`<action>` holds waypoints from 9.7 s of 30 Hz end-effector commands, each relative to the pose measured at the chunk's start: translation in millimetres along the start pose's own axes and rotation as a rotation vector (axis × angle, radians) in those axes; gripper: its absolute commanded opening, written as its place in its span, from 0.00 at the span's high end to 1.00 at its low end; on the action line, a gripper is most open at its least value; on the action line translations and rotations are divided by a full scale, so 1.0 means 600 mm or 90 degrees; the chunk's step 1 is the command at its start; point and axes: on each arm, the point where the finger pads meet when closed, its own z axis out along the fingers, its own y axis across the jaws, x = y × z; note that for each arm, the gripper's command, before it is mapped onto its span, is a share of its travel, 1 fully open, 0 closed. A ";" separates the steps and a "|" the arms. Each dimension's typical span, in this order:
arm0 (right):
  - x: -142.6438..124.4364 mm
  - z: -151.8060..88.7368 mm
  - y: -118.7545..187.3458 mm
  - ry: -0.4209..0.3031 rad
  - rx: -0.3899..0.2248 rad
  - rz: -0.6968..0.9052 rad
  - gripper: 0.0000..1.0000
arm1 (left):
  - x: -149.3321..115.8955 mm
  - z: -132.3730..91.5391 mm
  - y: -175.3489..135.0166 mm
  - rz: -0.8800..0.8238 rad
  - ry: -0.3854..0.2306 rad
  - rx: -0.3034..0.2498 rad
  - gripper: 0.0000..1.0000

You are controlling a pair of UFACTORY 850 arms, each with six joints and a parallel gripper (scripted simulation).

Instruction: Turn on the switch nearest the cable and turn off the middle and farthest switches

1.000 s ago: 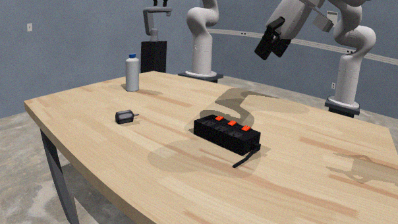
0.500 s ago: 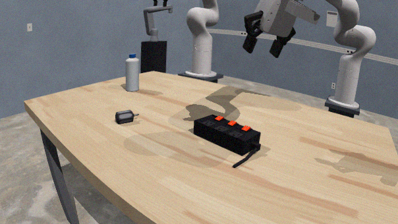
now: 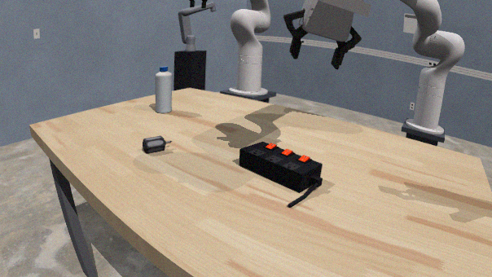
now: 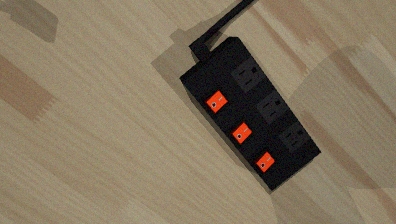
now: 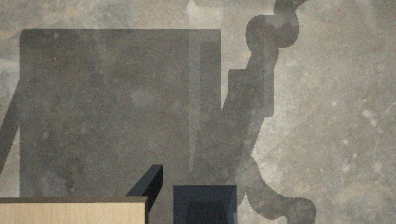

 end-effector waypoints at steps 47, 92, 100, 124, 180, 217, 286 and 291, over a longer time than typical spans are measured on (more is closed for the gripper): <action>0.001 -0.001 0.000 0.001 0.000 0.000 0.00 | -0.106 -0.008 0.042 0.608 0.107 0.159 0.00; 0.001 -0.001 0.000 0.001 0.000 0.000 0.00 | -0.106 -0.008 0.042 0.608 0.107 0.159 0.00; 0.001 -0.001 0.000 0.001 0.000 0.000 0.00 | -0.106 -0.008 0.042 0.608 0.107 0.159 0.00; 0.001 -0.001 0.000 0.001 0.000 0.000 0.00 | 0.023 0.090 0.074 0.499 0.119 0.146 0.00; 0.001 -0.001 0.000 0.001 0.000 0.000 0.00 | 0.052 0.153 0.065 0.198 0.146 0.112 0.00; 0.001 -0.001 0.000 0.001 0.000 0.000 0.00 | 0.039 0.226 0.036 -0.400 0.183 0.034 0.00; 0.001 -0.001 0.000 0.001 0.000 0.000 0.00 | 0.048 0.272 0.026 -0.440 0.185 0.028 1.00; 0.001 -0.001 0.000 0.001 0.000 0.000 0.00 | 0.051 0.283 0.025 -0.440 0.185 0.028 1.00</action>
